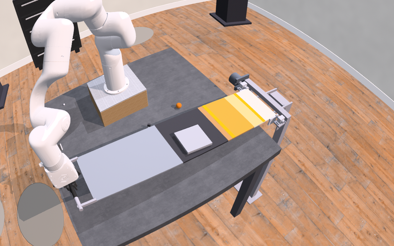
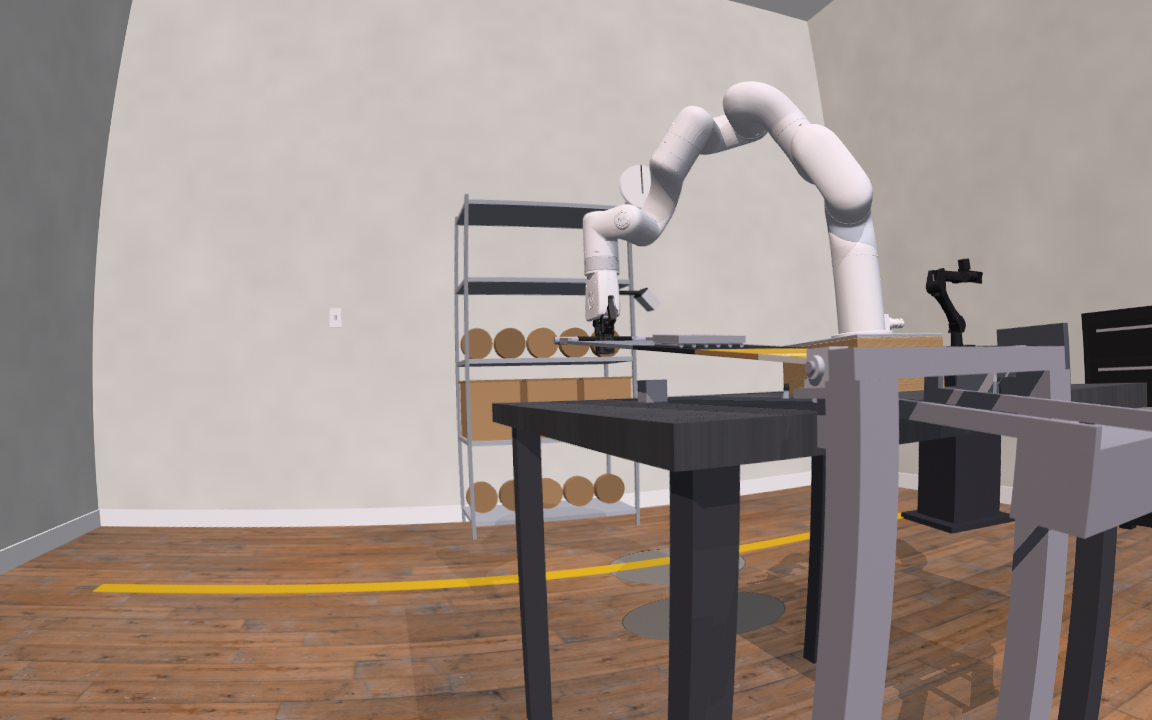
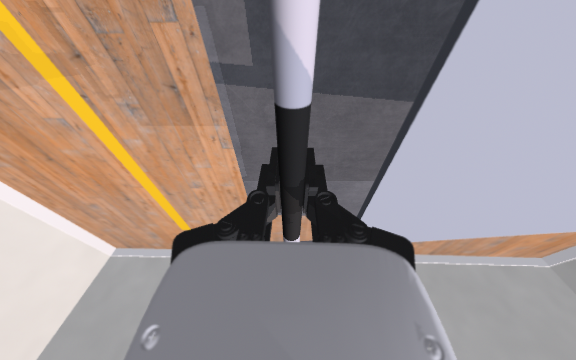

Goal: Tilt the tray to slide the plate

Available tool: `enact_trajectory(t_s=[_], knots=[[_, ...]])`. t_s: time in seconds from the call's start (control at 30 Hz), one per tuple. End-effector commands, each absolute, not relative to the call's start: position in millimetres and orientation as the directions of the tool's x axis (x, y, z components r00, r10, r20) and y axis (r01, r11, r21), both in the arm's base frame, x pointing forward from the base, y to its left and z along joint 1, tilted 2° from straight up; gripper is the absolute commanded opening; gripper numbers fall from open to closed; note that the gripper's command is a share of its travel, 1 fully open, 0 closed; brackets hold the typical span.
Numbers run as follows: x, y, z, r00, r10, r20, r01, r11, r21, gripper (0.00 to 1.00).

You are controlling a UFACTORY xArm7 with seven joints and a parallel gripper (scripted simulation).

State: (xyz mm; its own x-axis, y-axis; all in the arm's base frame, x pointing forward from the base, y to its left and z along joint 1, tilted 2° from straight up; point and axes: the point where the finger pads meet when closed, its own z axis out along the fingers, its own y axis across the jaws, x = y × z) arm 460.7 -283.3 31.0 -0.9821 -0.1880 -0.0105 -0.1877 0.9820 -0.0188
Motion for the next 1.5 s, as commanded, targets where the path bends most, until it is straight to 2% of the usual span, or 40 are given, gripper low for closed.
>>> enact_trajectory(t_s=[0.0,0.23,0.43,0.6,0.77,0.97,1.17,1.33,1.47], knots=[[461.3,-278.7,72.2,-0.982,-0.189,-0.016,-0.189,0.982,-0.023,0.0],[463.2,-284.7,27.6,-0.982,-0.189,-0.016,-0.189,0.982,-0.023,0.0],[463.1,-284.4,30.3,-0.982,-0.189,-0.016,-0.189,0.982,-0.023,0.0],[461.1,-277.9,77.1,-0.982,-0.189,-0.016,-0.189,0.982,-0.023,0.0],[463.1,-284.4,30.3,-0.982,-0.189,-0.016,-0.189,0.982,-0.023,0.0],[463.2,-284.8,26.9,-0.982,-0.189,-0.016,-0.189,0.982,-0.023,0.0],[461.0,-277.6,78.8,-0.982,-0.189,-0.016,-0.189,0.982,-0.023,0.0],[463.1,-284.4,29.9,-0.982,-0.189,-0.016,-0.189,0.982,-0.023,0.0],[463.2,-284.8,26.4,-0.982,-0.189,-0.016,-0.189,0.982,-0.023,0.0]])
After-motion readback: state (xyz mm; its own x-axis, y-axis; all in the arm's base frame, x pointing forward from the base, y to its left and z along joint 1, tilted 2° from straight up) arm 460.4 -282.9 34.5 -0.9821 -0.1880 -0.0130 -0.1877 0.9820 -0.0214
